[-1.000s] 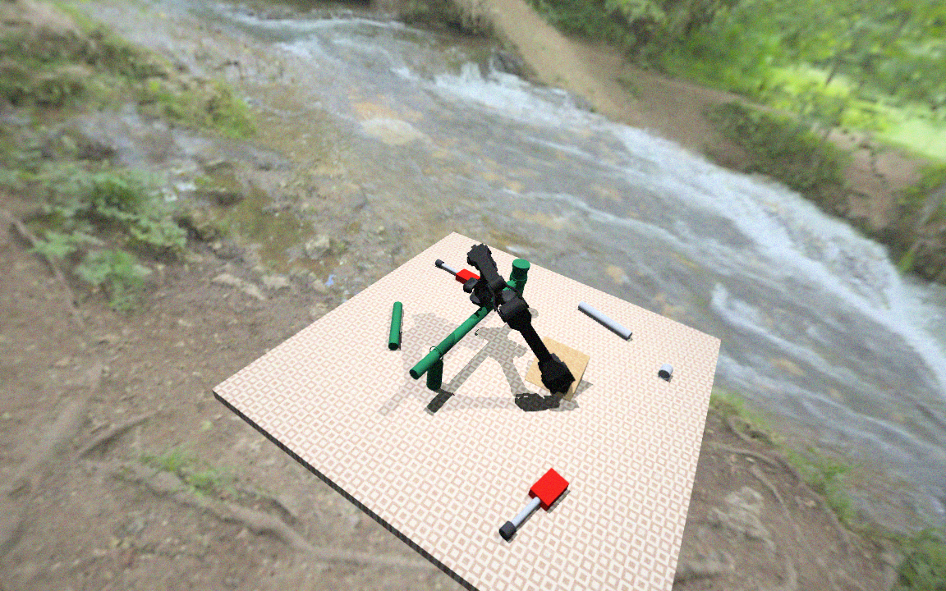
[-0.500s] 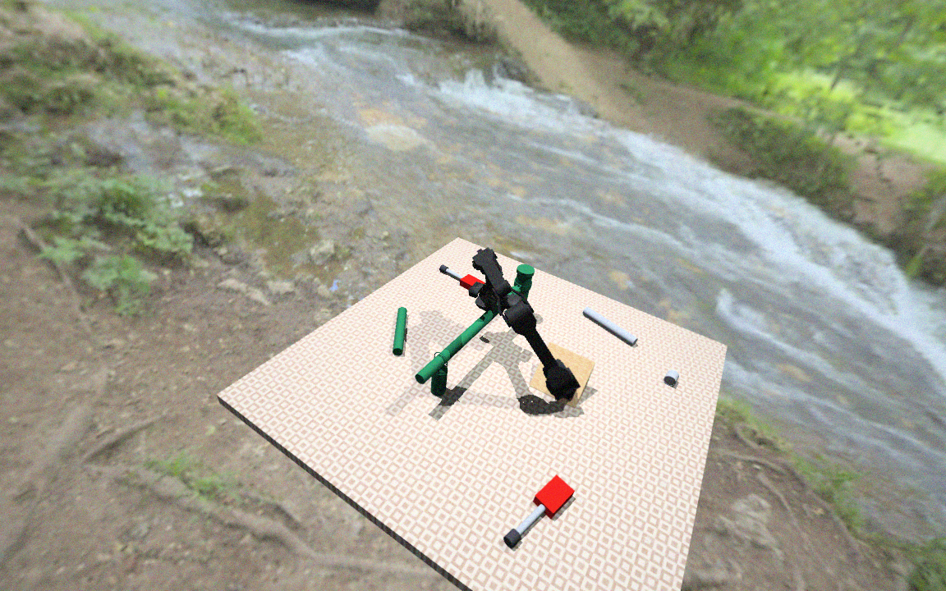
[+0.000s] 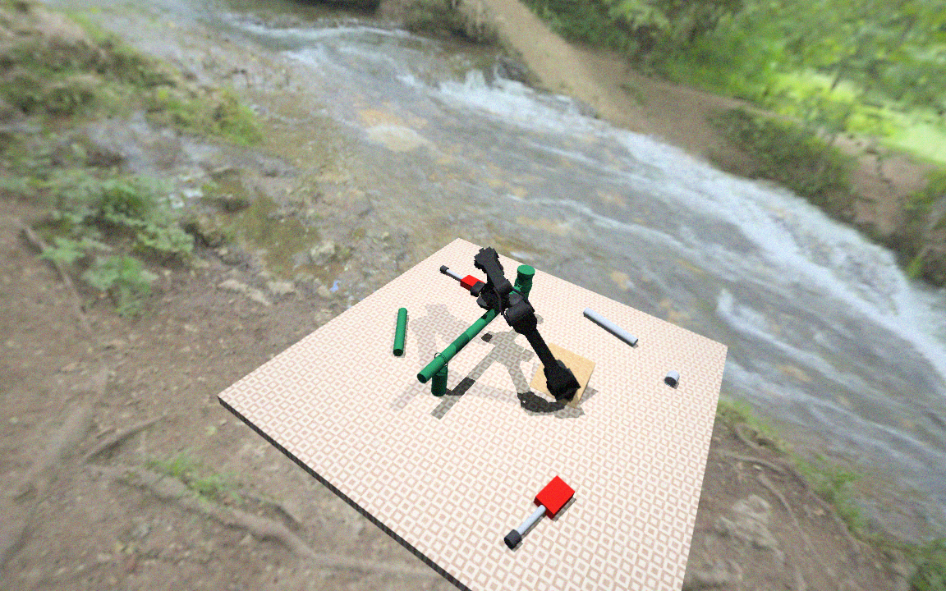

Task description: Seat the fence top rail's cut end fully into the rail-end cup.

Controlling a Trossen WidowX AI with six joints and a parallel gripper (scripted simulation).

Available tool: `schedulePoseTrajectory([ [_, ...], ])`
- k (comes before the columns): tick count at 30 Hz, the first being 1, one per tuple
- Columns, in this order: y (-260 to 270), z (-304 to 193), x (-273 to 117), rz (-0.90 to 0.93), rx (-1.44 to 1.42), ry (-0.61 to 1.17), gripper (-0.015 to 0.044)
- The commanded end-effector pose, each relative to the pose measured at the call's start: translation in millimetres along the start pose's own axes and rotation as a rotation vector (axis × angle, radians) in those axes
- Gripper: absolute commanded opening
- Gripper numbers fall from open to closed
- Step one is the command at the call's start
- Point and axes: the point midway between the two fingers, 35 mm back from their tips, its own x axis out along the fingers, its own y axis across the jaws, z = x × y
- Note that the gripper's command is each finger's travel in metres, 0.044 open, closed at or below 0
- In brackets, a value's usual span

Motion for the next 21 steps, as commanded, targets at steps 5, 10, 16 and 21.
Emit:
schedulePoseTrajectory([
  [5, 0.8, -9.1, -5.4, -0.011, 0.002, 0.016, 0.0000],
  [10, 0.9, -11.3, -5.2, -0.011, 0.002, 0.016, 0.0000],
  [16, 0.6, -13.9, -5.0, -0.011, 0.002, 0.017, 0.0000],
  [21, 0.1, -7.7, 0.3, 0.000, 0.000, 0.000, 0.0000],
])
